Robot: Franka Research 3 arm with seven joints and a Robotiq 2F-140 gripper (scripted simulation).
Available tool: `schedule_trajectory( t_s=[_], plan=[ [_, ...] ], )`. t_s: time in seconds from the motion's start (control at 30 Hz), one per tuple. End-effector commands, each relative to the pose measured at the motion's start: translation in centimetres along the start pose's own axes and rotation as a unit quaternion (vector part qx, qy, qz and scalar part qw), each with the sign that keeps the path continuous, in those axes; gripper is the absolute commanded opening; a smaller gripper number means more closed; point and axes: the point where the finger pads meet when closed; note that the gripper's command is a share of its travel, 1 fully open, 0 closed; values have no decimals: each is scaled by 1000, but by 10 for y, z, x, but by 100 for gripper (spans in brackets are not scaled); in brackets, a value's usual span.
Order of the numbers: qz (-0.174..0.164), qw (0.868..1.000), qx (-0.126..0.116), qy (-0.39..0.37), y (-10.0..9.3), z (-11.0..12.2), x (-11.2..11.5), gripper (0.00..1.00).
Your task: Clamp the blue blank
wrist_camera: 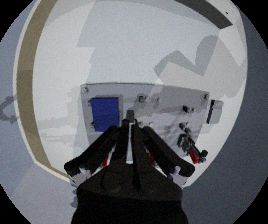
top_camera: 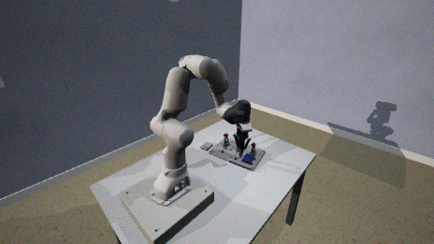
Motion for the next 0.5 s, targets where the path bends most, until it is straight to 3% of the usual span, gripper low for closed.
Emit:
schedule_trajectory(
  t_s=[0.0, 0.47],
  plan=[
    [0, 1000, 0, -4, 0, 0, 0, 0],
    [0, 1000, 0, -4, 0, -4, 1, 0]
  ],
)
Point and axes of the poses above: the point where the finger pads meet when closed, its own y axis out along the fingers, its own z axis across the jaws, x = y × z, and after that the axes turned 10 degrees about y, right-handed
